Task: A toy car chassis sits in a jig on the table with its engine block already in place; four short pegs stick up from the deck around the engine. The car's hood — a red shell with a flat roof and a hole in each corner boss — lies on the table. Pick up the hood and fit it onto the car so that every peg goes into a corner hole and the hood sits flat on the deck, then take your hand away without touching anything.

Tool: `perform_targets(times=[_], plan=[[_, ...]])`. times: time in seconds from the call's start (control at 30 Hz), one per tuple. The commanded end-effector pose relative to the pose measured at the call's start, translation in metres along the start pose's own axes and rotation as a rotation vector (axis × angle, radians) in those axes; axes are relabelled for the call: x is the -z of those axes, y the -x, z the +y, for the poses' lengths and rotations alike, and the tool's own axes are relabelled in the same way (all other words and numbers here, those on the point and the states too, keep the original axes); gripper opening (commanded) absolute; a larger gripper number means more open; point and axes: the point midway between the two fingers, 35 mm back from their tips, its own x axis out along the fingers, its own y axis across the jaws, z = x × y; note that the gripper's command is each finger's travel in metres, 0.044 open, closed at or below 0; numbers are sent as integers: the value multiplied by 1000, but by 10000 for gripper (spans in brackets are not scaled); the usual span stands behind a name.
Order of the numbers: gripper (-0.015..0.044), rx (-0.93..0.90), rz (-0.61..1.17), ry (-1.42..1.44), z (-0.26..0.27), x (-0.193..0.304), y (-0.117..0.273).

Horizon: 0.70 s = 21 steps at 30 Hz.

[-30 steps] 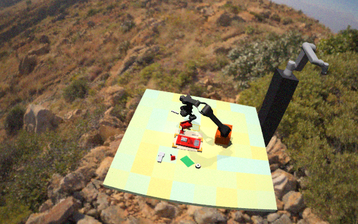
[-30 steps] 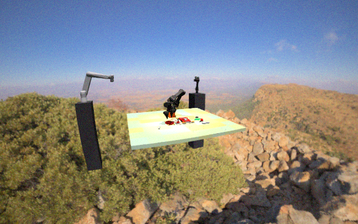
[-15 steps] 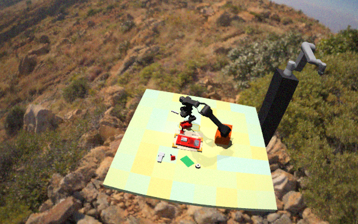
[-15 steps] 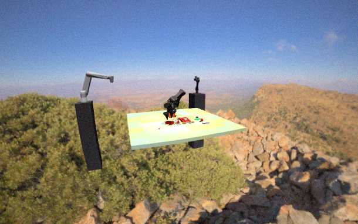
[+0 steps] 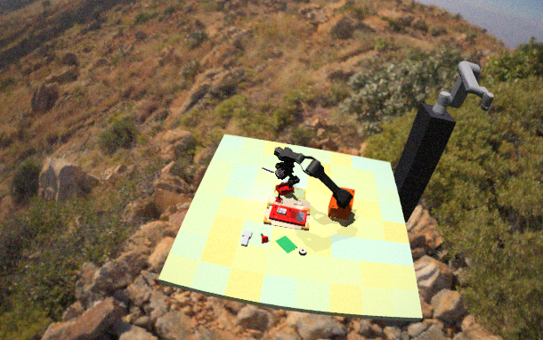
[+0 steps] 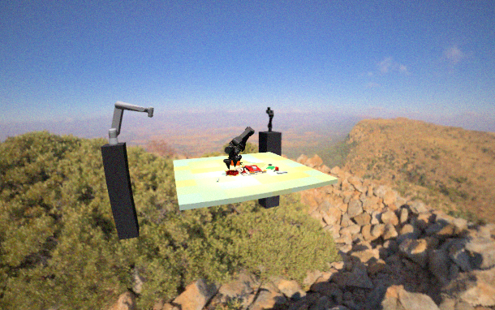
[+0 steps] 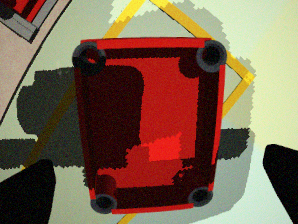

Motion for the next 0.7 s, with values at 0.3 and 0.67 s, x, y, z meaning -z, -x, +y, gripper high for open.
perform_targets(times=[0.3, 0.67], plan=[[440, -5, -3, -9, 1, 1, -9], [440, -6, -4, -9, 2, 1, -16]])
